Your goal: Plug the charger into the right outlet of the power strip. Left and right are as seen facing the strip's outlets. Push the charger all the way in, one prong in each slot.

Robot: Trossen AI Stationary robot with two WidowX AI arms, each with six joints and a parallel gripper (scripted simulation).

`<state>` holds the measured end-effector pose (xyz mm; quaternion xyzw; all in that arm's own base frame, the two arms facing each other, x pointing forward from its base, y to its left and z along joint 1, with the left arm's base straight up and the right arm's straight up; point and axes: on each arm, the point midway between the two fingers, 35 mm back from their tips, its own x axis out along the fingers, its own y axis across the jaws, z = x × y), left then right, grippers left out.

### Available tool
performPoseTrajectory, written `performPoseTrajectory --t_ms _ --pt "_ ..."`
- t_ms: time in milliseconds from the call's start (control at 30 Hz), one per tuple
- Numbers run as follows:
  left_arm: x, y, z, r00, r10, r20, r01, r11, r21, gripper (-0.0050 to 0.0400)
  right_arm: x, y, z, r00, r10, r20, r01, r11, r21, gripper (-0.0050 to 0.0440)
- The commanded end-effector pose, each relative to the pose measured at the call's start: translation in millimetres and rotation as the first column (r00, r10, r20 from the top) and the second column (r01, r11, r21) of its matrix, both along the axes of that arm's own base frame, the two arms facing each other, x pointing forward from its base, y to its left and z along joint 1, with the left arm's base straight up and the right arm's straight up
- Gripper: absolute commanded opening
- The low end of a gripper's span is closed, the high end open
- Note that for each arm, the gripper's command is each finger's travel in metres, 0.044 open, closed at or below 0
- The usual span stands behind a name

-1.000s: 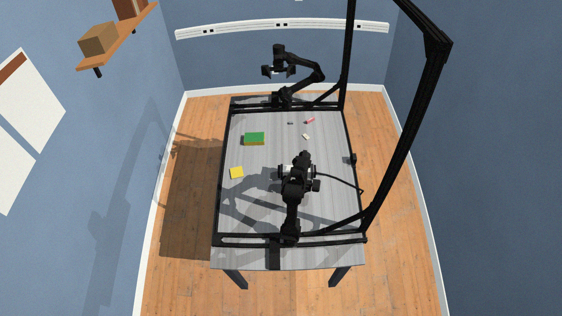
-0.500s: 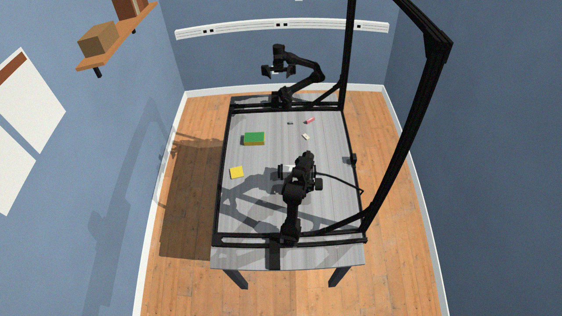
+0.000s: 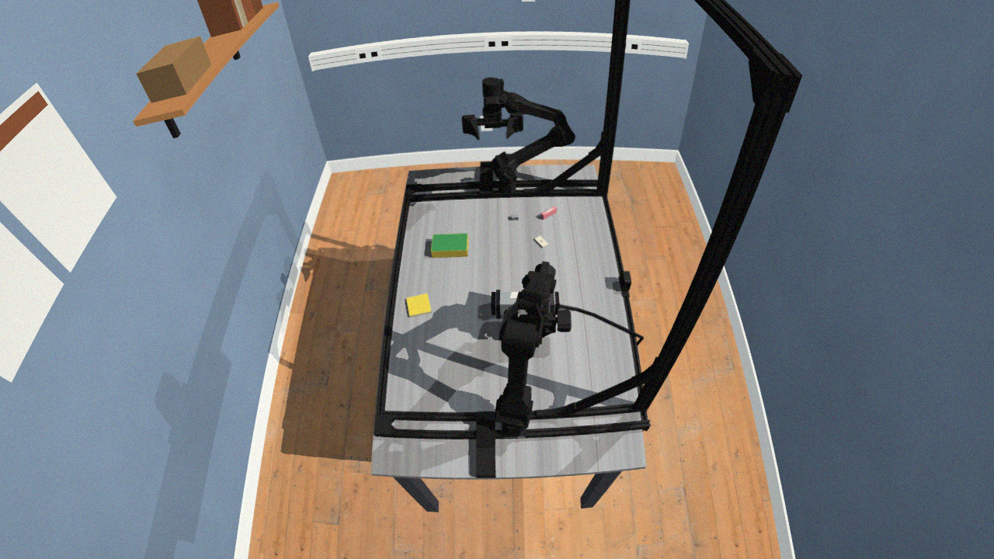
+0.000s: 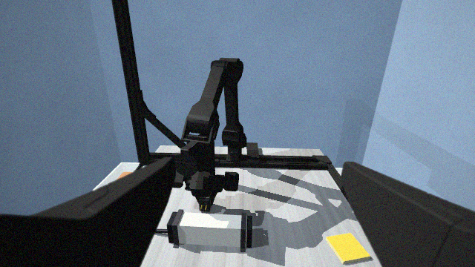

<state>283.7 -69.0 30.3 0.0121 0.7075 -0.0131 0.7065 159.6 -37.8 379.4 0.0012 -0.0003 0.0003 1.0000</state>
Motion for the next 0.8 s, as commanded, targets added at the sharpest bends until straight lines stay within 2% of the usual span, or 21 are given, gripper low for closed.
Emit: performPoseTrajectory --t_ms 0,533,767 --pt "11.2 -0.9 5.9 1.000 0.006 0.019 -0.006 1.000 -0.005 -0.0050 -0.3 0.7 2.8 1.000 -0.001 0.001 0.001 1.000 -0.006 0.0400" --pt "40.7 -0.4 6.4 1.000 0.010 0.021 -0.010 1.000 -0.005 -0.0050 -0.3 0.7 2.8 1.000 -0.001 0.001 0.001 1.000 -0.006 0.0400" --pt "45.6 -0.3 6.4 1.000 0.010 0.022 -0.010 1.000 -0.005 -0.0050 -0.3 0.7 2.8 1.000 -0.001 0.001 0.001 1.000 -0.006 0.0400"
